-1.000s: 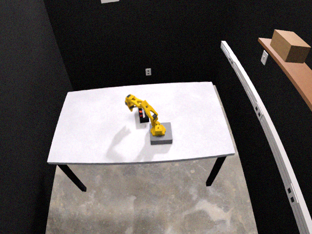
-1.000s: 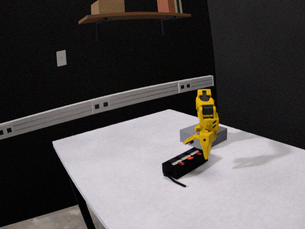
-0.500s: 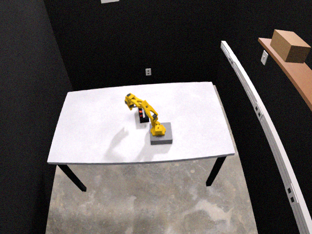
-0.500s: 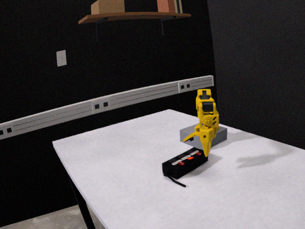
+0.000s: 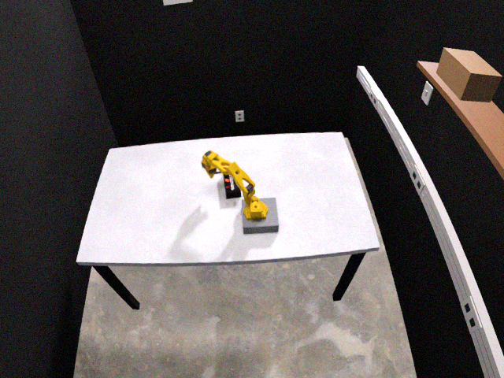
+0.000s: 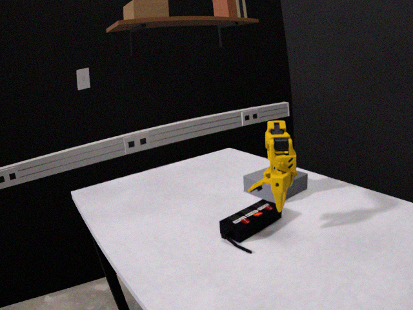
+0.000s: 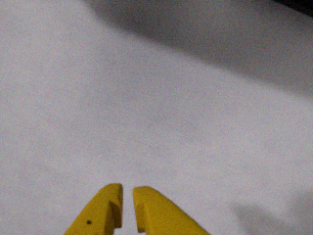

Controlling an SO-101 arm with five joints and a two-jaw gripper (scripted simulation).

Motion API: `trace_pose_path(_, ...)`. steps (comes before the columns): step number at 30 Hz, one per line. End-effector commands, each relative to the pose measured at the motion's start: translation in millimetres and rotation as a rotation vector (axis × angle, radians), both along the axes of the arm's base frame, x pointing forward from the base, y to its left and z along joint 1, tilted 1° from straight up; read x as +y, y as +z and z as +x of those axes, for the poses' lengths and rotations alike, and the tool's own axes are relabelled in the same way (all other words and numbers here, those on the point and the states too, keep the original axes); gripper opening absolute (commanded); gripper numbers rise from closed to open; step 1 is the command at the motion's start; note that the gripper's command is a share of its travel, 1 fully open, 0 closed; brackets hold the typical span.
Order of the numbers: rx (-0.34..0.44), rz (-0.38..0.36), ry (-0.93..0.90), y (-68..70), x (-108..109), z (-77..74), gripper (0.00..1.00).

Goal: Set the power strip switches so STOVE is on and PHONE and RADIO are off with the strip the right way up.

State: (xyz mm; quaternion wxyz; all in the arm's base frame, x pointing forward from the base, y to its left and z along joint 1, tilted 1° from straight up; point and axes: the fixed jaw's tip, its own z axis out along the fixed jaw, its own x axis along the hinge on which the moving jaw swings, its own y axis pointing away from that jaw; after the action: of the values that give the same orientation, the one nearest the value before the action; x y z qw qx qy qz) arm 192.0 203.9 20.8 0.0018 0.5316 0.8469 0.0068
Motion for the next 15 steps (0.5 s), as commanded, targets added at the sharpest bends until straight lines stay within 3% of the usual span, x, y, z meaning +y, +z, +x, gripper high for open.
trace_pose_path(1, 0.013, -0.012, 0.016, -3.6, 0.5, -3.2, 0.0)
trace_pose_path(15, 0.017, -0.018, 0.016, -7.8, -0.3, -3.9, 0.0)
